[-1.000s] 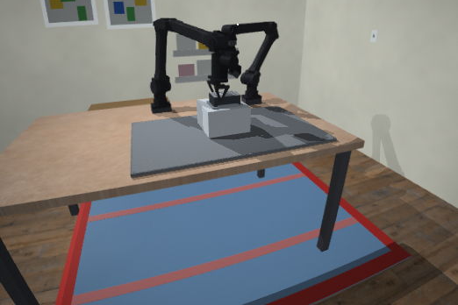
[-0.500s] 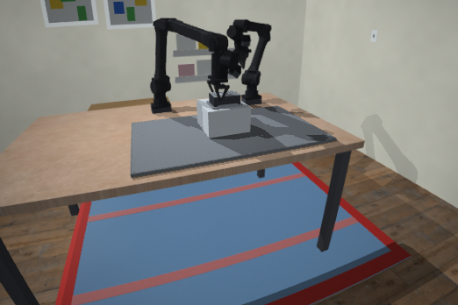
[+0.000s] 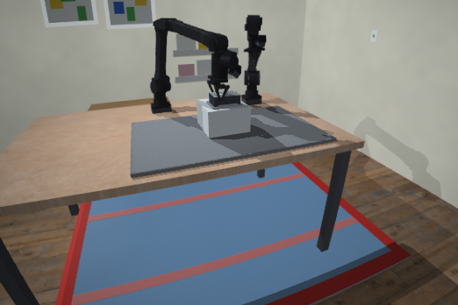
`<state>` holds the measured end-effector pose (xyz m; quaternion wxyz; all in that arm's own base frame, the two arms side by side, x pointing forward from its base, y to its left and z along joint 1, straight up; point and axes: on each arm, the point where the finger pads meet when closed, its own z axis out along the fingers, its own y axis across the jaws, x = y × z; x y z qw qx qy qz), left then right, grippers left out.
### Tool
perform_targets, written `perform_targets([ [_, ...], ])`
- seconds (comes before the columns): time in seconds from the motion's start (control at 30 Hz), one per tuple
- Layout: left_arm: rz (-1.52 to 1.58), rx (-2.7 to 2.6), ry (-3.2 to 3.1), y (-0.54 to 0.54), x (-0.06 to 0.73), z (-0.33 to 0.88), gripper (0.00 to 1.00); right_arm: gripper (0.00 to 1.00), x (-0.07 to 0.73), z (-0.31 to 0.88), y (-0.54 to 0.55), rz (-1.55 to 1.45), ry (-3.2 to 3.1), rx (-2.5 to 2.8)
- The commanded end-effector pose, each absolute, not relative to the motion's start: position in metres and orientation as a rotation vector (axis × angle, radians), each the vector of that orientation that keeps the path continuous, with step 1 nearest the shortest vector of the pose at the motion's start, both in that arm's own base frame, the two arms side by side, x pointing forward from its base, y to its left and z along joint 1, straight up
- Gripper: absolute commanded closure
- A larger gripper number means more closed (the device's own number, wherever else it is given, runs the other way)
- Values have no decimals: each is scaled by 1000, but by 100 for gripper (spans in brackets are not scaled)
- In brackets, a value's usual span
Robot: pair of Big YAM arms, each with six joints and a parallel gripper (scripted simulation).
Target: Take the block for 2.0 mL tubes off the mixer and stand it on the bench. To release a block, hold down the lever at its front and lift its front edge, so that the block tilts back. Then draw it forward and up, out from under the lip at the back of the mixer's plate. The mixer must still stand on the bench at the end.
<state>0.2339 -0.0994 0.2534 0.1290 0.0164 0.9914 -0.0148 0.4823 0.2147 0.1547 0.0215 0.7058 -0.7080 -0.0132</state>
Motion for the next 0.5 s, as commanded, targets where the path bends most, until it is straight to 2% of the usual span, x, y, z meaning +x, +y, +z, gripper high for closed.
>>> perform_targets([
  [0.0, -40, 110, 2897, -86, 252, 283, 100, 100, 485, 171, 232, -38, -2186, 2240],
  [0.47, -44, 132, 3054, -29, 262, 280, 100, 100, 484, 172, 232, -37, -2188, 2240],
])
